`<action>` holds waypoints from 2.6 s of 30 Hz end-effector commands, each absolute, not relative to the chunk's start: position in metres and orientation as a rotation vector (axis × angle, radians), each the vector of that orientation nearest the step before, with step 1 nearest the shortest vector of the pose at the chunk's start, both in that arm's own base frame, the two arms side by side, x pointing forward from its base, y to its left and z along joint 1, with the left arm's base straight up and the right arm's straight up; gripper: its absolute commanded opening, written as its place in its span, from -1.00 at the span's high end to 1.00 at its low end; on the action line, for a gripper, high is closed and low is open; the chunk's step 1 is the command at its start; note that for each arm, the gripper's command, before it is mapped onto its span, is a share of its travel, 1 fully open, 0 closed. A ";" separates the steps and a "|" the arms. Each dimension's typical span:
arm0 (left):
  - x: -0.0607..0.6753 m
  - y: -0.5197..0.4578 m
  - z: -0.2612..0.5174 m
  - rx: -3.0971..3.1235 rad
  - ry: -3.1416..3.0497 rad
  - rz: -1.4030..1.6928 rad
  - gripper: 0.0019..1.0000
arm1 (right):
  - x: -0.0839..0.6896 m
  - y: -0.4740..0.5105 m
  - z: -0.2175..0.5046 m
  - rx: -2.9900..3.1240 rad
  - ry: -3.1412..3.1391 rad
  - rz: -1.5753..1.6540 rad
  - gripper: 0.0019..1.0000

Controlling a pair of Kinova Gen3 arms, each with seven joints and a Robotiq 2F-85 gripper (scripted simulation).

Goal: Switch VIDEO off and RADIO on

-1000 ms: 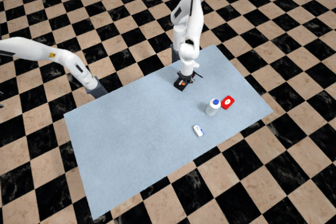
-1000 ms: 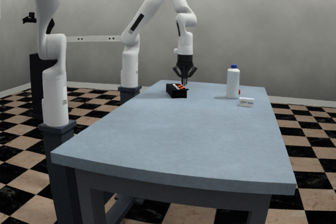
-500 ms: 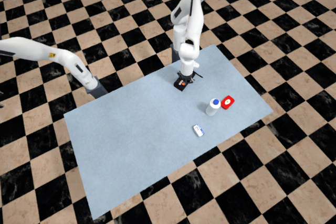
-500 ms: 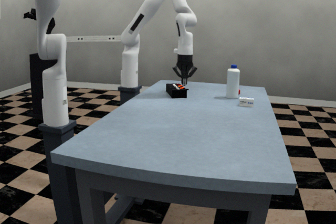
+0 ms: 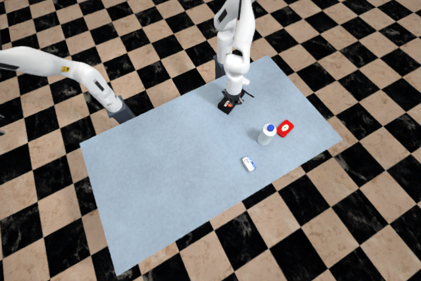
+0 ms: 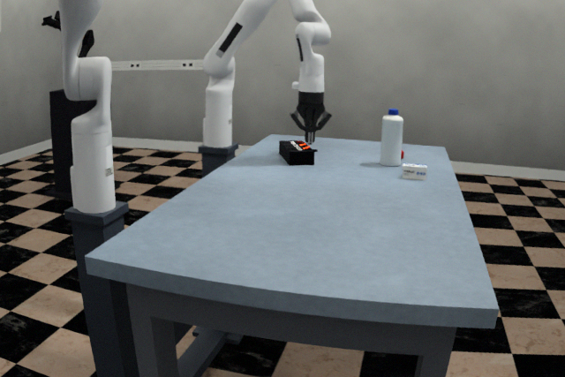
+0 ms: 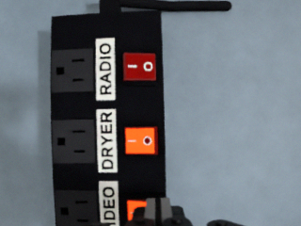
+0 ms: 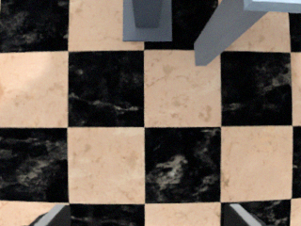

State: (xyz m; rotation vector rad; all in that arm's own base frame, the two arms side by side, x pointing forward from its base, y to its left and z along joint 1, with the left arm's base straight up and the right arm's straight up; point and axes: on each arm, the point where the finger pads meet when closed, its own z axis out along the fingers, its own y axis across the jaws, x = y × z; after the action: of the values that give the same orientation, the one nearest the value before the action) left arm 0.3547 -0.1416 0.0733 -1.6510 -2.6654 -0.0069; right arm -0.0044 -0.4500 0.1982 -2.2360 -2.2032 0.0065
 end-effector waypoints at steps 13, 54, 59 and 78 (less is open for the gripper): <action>0.356 -0.145 0.072 -1.646 -2.672 -0.005 0.80 | -0.004 -0.450 0.199 -2.237 -2.204 0.008 -1.00; 0.356 -0.146 0.072 -1.646 -2.672 -0.005 0.80 | -0.004 -0.450 0.199 -2.237 -2.204 0.008 -1.00; 0.358 -0.146 0.073 -1.646 -2.673 -0.005 0.80 | -0.004 -0.450 0.199 -2.237 -2.204 0.008 -1.00; 0.358 -0.146 0.072 -1.646 -2.672 -0.005 0.80 | -0.004 -0.450 0.199 -2.237 -2.204 0.008 -1.00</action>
State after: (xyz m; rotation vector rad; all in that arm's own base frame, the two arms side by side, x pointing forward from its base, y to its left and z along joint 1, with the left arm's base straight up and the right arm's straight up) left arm 0.3561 -0.1450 0.0726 -1.6593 -2.6623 -0.0068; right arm -0.0044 -0.4500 0.1982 -2.2360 -2.2032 0.0065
